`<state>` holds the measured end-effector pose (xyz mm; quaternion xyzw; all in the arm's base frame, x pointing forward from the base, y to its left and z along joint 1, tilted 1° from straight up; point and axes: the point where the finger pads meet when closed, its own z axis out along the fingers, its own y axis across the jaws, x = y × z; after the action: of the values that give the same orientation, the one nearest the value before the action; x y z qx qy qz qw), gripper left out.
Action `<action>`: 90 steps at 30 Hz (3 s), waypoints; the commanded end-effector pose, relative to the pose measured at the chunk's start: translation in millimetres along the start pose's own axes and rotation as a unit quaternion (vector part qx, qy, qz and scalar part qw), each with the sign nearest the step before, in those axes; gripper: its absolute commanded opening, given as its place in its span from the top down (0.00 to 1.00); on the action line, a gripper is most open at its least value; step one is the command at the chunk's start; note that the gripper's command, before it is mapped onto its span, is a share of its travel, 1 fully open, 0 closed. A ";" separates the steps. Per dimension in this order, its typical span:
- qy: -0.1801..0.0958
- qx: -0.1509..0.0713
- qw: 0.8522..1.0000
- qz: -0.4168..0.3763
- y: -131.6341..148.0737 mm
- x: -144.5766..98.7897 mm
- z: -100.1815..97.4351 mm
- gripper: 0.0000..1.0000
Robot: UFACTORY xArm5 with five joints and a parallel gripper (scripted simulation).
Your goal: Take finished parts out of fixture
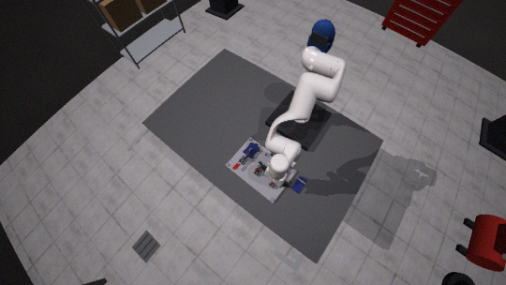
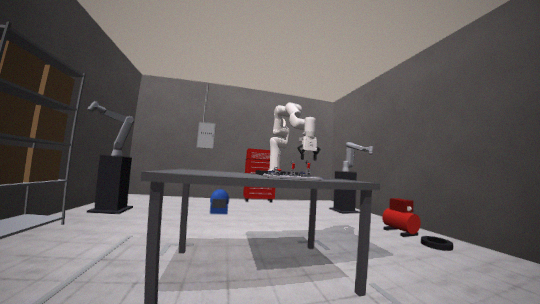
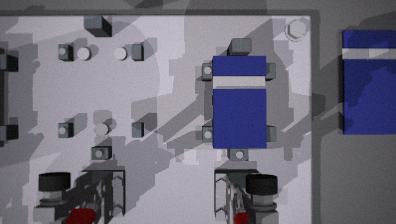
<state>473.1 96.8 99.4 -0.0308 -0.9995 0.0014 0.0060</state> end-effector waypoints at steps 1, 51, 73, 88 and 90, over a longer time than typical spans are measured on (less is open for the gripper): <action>-0.002 -0.001 1.000 0.000 0.3 -1.3 1.9 0.00; -0.002 0.000 1.000 0.000 0.1 59.5 11.1 0.00; -0.002 0.000 1.000 0.000 0.1 76.6 12.3 0.00; -0.002 0.000 1.000 0.000 -0.1 76.4 36.1 0.00; -0.002 0.000 1.000 0.000 -0.1 76.4 41.3 0.00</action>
<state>394.7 101.0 69.1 -0.0308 -0.9995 0.0018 0.0062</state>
